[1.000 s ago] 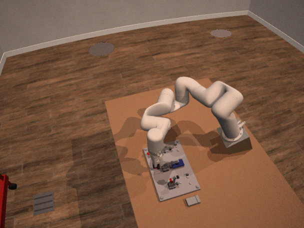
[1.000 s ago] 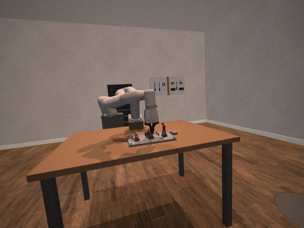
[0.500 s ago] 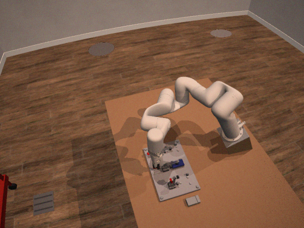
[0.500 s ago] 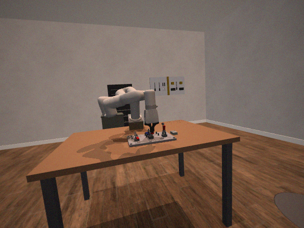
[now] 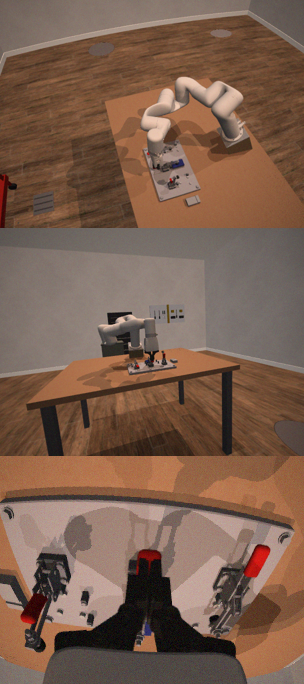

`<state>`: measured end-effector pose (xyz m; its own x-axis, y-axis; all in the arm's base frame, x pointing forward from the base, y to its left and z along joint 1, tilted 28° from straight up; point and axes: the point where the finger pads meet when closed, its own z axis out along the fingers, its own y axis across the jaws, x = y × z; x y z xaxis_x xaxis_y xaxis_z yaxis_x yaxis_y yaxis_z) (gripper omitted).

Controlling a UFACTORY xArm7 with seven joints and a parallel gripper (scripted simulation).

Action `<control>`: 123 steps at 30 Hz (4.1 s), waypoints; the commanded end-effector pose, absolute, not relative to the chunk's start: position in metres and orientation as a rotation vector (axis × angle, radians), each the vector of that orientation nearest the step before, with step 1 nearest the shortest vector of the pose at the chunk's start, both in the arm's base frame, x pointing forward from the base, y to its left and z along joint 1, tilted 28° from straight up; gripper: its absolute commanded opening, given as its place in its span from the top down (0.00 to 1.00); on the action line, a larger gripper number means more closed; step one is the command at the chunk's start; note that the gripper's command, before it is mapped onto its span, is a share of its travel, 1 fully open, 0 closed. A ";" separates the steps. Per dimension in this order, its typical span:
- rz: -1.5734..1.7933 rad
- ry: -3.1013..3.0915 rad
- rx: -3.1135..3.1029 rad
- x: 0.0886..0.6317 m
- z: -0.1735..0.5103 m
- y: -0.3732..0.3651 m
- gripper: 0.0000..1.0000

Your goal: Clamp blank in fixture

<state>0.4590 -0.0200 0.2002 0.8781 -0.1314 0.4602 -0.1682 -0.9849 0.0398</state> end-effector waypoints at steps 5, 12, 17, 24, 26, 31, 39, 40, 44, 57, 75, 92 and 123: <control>0.723 -0.237 2.967 0.460 0.200 -0.020 1.00; 0.723 -0.237 2.967 0.460 0.200 -0.020 1.00; 0.723 -0.237 2.967 0.460 0.199 -0.020 1.00; 0.723 -0.237 2.967 0.461 0.198 -0.020 1.00; 0.723 -0.237 2.967 0.461 0.198 -0.020 1.00; 0.723 -0.237 2.967 0.461 0.198 -0.020 1.00; 0.723 -0.237 2.967 0.462 0.196 -0.021 1.00; 0.723 -0.237 2.967 0.462 0.196 -0.021 1.00; 0.723 -0.237 2.967 0.462 0.196 -0.021 1.00; 0.723 -0.237 2.967 0.463 0.195 -0.021 1.00; 0.723 -0.237 2.967 0.463 0.193 -0.021 1.00; 0.723 -0.237 2.967 0.464 0.191 -0.021 1.00; 0.723 -0.237 2.967 0.449 0.222 -0.017 1.00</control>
<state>0.4546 -0.0189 0.2083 0.8787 -0.1316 0.4589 -0.1684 -0.9849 0.0401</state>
